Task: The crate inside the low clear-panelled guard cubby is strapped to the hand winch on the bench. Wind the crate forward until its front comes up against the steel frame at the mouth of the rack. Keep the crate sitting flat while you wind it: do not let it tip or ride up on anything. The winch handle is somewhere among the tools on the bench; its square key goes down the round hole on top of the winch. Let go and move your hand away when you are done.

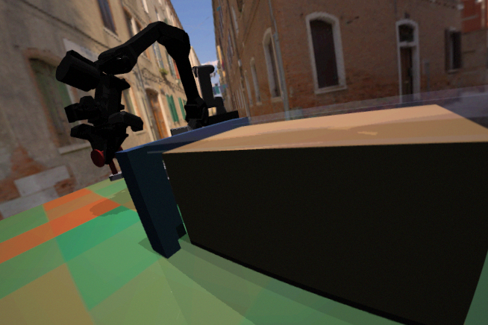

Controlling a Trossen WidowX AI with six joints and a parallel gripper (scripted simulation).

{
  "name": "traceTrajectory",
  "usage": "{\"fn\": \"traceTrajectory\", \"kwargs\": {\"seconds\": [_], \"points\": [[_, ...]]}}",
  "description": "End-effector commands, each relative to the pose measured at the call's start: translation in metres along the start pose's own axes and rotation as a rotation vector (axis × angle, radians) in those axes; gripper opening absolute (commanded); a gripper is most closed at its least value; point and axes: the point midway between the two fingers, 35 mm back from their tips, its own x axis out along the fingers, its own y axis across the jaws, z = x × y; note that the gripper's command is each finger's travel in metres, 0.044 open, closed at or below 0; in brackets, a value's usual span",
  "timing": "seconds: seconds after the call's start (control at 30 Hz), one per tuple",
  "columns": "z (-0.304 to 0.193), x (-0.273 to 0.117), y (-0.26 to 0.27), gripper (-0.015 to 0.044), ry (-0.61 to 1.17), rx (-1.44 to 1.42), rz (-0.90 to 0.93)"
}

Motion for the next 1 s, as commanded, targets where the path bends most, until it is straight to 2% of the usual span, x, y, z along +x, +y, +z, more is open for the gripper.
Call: {"fn": "traceTrajectory", "kwargs": {"seconds": [0.0,0.97], "points": [[0.007,0.004,0.012,0.0,-0.006,-0.011,0.021],[0.027,0.012,0.049,0.0,-0.007,-0.012,0.024]]}}
